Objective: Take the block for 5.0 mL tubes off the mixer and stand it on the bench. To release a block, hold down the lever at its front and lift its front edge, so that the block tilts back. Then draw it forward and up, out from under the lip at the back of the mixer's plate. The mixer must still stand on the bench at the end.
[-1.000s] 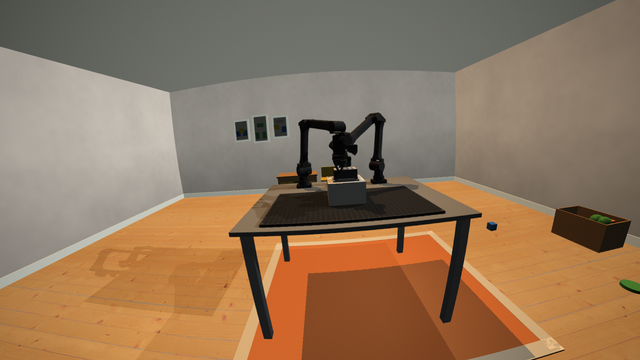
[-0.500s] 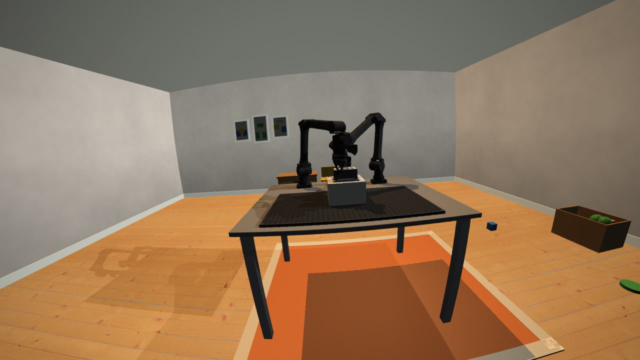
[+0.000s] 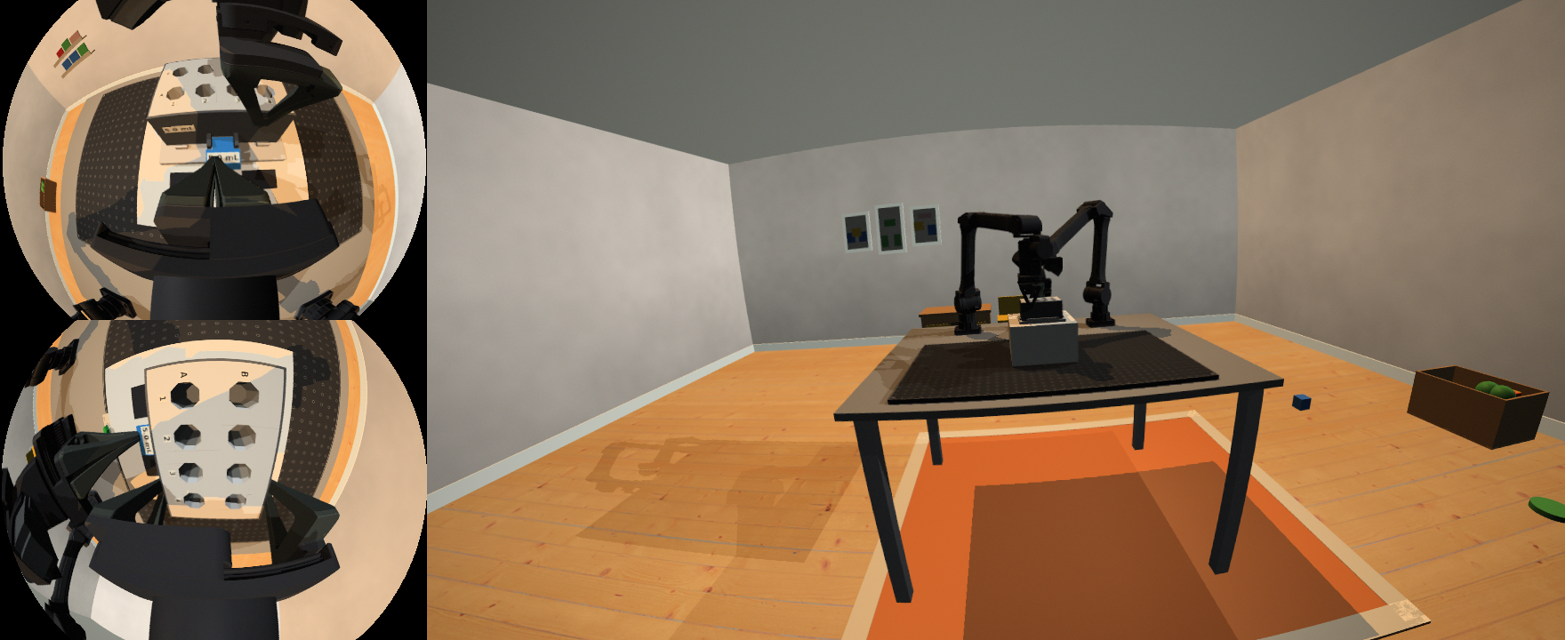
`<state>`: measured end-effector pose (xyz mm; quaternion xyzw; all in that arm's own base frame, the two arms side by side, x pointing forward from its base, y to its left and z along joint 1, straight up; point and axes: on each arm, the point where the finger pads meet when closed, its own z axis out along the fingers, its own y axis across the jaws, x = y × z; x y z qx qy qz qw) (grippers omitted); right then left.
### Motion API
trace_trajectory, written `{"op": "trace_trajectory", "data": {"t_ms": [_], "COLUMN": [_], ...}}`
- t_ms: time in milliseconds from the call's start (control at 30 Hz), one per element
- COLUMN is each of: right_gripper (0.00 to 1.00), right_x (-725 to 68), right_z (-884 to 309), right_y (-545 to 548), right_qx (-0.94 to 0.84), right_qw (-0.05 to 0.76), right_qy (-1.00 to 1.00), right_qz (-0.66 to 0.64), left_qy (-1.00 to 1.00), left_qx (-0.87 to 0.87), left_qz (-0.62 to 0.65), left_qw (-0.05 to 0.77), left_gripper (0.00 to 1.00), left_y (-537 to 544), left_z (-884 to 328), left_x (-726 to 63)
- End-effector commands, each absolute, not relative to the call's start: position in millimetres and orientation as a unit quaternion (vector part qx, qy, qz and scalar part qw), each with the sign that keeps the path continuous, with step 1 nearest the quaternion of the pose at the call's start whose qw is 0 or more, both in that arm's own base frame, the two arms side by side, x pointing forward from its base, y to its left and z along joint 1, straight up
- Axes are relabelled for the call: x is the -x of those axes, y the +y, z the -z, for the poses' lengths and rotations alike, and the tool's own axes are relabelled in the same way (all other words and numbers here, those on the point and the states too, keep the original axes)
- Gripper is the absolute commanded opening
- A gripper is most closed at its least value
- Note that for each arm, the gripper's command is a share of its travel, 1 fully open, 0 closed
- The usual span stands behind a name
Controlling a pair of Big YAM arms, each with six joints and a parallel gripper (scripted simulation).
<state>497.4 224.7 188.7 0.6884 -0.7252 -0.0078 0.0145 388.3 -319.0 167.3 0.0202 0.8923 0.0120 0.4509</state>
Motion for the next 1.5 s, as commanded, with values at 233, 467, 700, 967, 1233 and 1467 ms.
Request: {"op": "trace_trajectory", "data": {"t_ms": [233, 467, 700, 967, 1233, 1467], "right_gripper": [0.00, 0.00, 0.00, 0.00, 0.00, 0.00], "right_x": [-493.4, -493.4, -493.4, -493.4, -493.4, -493.4], "right_z": [-193.9, -193.9, -193.9, -193.9, -193.9, -193.9], "right_y": [227.7, 227.7, 227.7, 227.7, 227.7, 227.7], "right_qx": [-0.690, -0.690, -0.690, -0.690, -0.690, -0.690], "right_qw": [0.011, 0.011, 0.011, 0.011, 0.011, 0.011], "right_qy": [-0.723, -0.723, -0.723, -0.723, -0.723, -0.723], "right_qz": [0.007, 0.007, 0.007, 0.007, 0.007, 0.007], "left_qy": [0.893, 0.894, 0.894, 0.895, 0.895, 0.895], "left_qx": [-0.018, -0.018, -0.018, -0.019, -0.020, -0.021], "left_qz": [-0.014, -0.015, -0.017, -0.018, -0.020, -0.020], "left_qw": [0.449, 0.448, 0.447, 0.446, 0.445, 0.445], "left_gripper": [0.00, 0.00, 0.00, 0.00, 0.00, 0.00], "left_y": [-315.6, -315.4, -314.3, -314.2, -314.1, -314.8], "left_z": [-161.6, -160.1, -158.1, -156.4, -155.1, -154.9], "left_x": [-390.6, -390.7, -391.6, -391.7, -392.6, -393.2]}}
